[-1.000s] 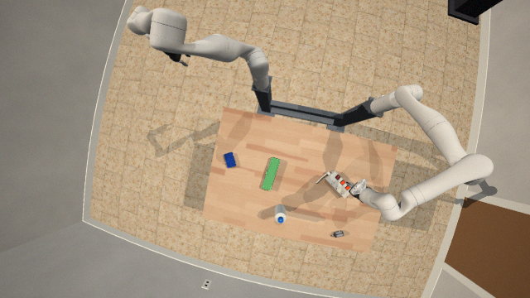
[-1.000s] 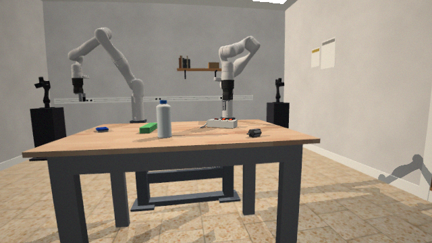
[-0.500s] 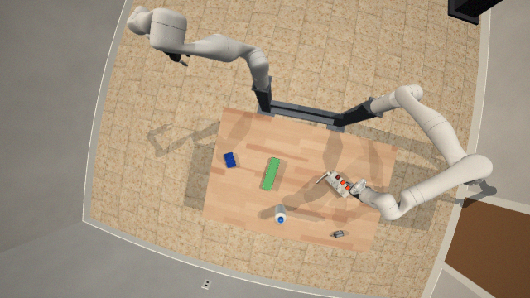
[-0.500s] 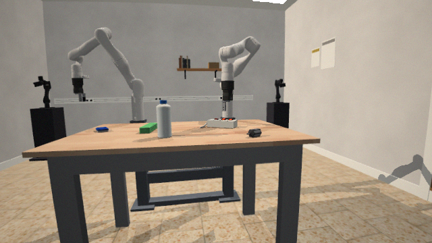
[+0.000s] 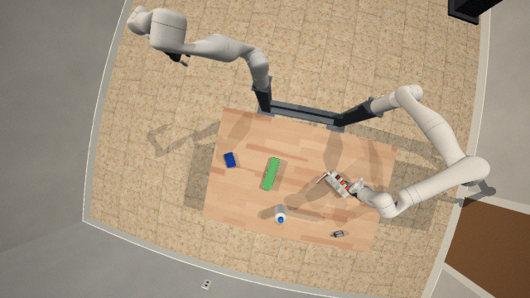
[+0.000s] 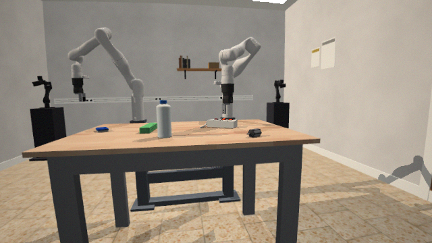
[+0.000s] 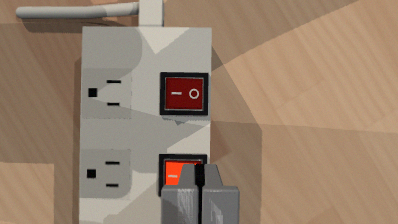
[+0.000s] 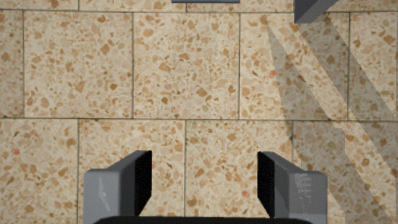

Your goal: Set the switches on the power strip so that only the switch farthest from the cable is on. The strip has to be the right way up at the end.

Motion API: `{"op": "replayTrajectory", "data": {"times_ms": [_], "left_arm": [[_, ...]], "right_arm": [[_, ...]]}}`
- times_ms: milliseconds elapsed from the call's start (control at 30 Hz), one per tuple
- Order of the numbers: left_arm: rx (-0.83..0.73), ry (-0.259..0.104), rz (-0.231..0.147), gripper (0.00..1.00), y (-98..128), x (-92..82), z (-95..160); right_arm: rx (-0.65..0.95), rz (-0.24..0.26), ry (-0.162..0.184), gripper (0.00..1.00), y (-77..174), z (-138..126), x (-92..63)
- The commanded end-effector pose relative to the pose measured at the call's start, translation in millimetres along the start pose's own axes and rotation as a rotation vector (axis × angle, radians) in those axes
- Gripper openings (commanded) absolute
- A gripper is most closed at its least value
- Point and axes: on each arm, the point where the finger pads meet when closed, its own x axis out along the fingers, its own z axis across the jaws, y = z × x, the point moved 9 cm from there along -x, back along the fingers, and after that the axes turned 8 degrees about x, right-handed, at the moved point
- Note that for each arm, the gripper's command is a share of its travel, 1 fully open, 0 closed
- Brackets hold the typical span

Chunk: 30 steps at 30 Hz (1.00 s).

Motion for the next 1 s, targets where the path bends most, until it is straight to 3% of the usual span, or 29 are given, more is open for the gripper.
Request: {"op": "replayTrajectory", "data": {"times_ms": [0,500,967], "left_arm": [[0.000,0.002,-0.001,0.00,-0.1,-0.7,-0.4],[0.000,0.002,-0.001,0.00,-0.1,17.0,-0.4],[0.000,0.002,-0.001,0.00,-0.1,21.6,-0.4]], "right_arm": [[0.000,-0.002,-0.001,1.00,-0.2,-0.1,-0.6],[0.000,-0.002,-0.001,1.00,-0.2,-0.1,-0.6],[0.000,-0.002,-0.001,1.00,-0.2,-0.1,-0.6]]}}
